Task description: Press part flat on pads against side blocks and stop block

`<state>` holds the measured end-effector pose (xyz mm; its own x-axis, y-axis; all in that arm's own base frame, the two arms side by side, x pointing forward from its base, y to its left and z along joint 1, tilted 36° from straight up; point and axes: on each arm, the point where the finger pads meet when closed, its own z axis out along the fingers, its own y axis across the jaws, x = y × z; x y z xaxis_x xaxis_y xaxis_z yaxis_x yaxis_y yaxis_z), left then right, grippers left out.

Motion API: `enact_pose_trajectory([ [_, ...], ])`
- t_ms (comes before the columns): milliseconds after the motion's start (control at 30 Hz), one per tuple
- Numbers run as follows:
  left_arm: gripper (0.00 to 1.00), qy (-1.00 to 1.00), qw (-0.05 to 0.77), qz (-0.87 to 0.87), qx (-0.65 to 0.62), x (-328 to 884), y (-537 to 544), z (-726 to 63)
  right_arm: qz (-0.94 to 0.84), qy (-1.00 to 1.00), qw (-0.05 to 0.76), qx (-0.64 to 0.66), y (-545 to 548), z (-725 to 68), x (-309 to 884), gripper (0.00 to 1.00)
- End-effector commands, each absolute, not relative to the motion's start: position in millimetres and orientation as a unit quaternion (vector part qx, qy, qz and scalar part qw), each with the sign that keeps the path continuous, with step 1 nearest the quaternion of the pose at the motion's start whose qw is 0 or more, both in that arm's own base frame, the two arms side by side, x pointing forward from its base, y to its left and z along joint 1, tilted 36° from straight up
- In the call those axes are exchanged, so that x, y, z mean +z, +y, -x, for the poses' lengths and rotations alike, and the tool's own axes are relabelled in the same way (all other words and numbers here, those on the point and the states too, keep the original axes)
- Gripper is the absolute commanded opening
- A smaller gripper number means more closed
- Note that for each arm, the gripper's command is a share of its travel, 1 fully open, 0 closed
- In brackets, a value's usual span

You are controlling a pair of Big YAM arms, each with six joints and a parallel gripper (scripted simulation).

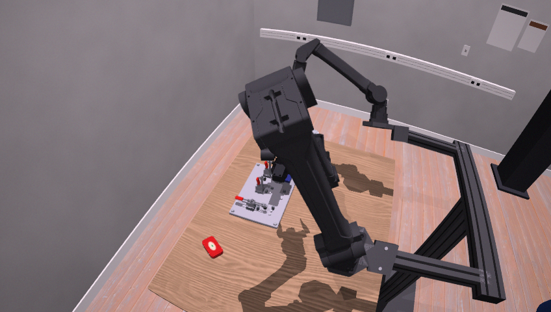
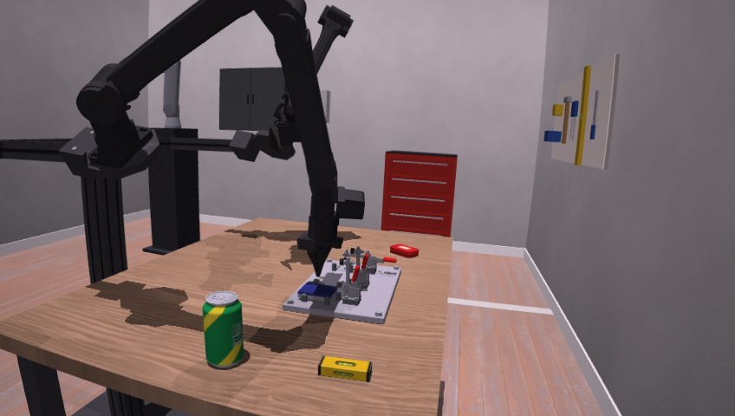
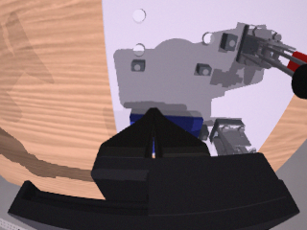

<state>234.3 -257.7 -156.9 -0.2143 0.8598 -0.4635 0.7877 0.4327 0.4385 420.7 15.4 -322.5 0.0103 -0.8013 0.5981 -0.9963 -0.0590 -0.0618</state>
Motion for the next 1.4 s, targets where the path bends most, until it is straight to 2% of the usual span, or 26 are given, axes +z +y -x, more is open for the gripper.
enact_pose_trajectory([
  [0, 1.00, 0.778, 0.347, -0.521, 0.049, -152, -266, -240, -0.678, -0.663, 0.193, 0.252, 16, -425, -330, 0.01],
  [300, 1.00, 0.778, 0.347, -0.521, 0.049, -152, -266, -240, -0.644, -0.696, 0.153, 0.277, 33, -440, -318, 0.00],
  [600, 1.00, 0.778, 0.347, -0.521, 0.049, -152, -266, -240, -0.481, -0.816, 0.064, 0.314, 38, -432, -307, 0.00],
  [1367, 1.00, 0.778, 0.347, -0.521, 0.049, -152, -266, -240, -0.072, -0.949, -0.060, 0.302, -7, -403, -293, 0.00],
])
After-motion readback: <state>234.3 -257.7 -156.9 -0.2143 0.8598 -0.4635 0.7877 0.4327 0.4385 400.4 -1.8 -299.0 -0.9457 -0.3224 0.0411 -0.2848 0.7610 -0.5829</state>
